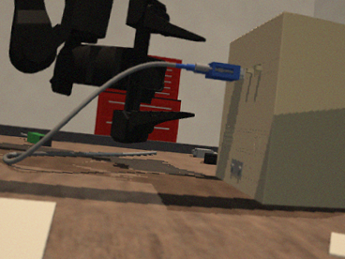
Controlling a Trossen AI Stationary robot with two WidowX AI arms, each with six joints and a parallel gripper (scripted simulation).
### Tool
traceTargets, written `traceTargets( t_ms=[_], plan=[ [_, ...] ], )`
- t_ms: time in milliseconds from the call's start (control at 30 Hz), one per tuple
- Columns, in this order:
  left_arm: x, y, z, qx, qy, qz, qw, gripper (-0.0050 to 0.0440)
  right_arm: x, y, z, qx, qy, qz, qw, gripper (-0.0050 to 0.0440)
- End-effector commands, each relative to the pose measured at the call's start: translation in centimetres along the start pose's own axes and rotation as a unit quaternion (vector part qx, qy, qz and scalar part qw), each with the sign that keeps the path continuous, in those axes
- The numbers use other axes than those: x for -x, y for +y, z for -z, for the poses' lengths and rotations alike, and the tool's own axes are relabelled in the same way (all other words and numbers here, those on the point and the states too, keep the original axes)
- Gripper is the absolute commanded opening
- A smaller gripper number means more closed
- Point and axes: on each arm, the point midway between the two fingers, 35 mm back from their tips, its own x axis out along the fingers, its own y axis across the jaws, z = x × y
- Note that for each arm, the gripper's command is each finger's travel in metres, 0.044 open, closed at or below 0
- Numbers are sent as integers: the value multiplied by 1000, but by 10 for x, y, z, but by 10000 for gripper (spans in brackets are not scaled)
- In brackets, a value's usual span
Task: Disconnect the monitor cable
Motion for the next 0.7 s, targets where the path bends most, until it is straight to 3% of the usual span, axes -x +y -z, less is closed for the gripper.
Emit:
traceTargets(
  t_ms=[0,167,233,533,667],
  plan=[
    [-4,-19,-5,-65,-12,-14,998,440,0,1,-3,4,-1,-2,1000,440],
    [-7,-29,-7,-144,-22,-47,988,440,0,1,-3,4,-1,-2,1000,440],
    [-7,-29,-7,-144,-22,-47,988,440,0,1,-3,4,-1,-2,1000,440],
    [-2,-27,1,-226,-5,-130,965,440,0,1,-3,4,-1,-2,1000,440],
    [-1,-27,2,-237,-1,-138,962,440,0,1,-3,4,-1,-2,1000,440]
  ],
)
